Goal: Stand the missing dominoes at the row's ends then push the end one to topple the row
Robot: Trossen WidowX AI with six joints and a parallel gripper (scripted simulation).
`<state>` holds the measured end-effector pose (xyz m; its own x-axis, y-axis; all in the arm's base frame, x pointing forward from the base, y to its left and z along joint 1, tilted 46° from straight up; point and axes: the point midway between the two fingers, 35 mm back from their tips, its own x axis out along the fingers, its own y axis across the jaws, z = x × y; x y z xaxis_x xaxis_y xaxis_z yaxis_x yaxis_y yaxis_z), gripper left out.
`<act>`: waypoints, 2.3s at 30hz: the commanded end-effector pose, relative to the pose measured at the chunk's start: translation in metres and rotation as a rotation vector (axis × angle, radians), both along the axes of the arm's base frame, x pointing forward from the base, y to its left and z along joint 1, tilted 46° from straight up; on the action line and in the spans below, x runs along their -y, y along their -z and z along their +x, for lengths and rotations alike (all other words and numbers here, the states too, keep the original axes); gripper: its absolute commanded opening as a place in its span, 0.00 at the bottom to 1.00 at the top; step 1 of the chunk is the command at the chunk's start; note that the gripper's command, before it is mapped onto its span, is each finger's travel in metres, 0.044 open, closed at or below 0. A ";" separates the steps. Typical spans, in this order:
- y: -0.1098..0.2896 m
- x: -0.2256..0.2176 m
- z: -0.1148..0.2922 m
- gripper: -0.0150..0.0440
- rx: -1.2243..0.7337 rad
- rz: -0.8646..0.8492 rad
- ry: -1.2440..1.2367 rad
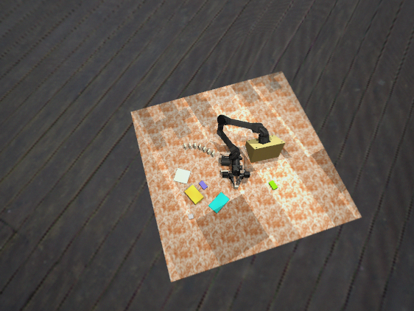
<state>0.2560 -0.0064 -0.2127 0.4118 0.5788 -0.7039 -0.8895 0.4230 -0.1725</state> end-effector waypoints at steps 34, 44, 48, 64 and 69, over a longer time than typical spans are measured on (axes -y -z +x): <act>0.017 -0.052 0.025 1.00 -0.541 -0.331 0.151; 0.000 -0.073 0.023 1.00 -0.742 -0.931 0.223; -0.024 -0.084 0.036 1.00 -0.664 -1.219 0.286; -0.043 -0.085 0.036 1.00 -0.645 -1.368 0.277; -0.043 -0.085 0.036 1.00 -0.645 -1.368 0.277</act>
